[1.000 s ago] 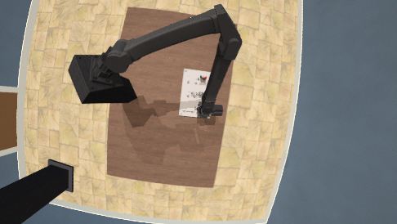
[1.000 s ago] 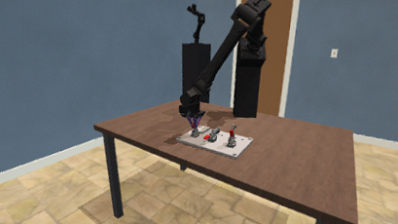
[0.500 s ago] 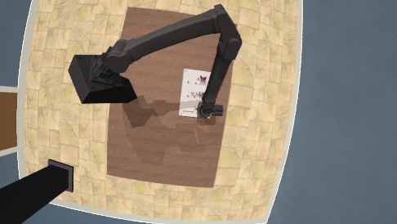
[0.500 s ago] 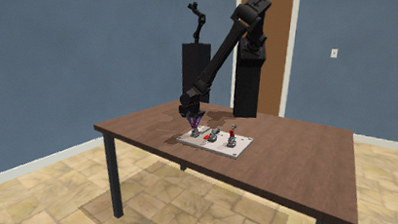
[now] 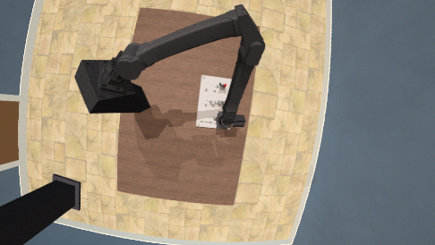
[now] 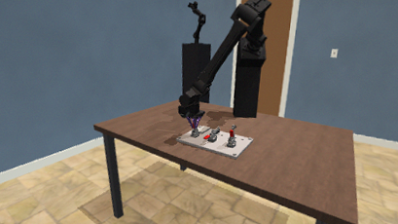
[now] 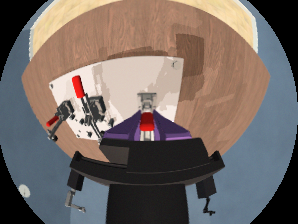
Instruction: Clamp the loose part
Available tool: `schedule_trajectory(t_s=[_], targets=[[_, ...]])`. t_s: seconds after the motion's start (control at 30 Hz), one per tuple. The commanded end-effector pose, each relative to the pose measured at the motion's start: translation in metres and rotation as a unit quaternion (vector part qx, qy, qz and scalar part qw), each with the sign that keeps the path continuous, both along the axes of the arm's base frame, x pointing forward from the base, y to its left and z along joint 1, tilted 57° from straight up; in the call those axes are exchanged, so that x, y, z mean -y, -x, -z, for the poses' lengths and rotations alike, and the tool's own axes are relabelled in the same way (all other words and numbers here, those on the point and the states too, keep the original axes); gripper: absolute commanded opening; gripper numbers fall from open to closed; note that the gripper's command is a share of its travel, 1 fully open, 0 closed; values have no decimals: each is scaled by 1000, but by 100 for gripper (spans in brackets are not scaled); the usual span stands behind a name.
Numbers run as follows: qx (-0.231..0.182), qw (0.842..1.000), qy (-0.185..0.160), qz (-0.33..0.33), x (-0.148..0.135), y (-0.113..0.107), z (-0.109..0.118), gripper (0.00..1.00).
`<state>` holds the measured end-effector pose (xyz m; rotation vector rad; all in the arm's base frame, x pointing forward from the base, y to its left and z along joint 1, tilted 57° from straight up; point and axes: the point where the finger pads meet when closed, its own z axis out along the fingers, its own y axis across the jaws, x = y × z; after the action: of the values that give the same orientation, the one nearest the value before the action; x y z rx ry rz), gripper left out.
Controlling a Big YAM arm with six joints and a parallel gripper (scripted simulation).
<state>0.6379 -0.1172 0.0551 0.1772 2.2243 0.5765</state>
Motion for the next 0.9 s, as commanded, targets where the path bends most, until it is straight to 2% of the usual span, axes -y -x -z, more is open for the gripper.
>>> schedule_trajectory(t_s=[0.0,0.87], targets=[[8,1000,2,3,5,-17,-8,0],[16,1000,3,-2,-2,-45,-17,0]])
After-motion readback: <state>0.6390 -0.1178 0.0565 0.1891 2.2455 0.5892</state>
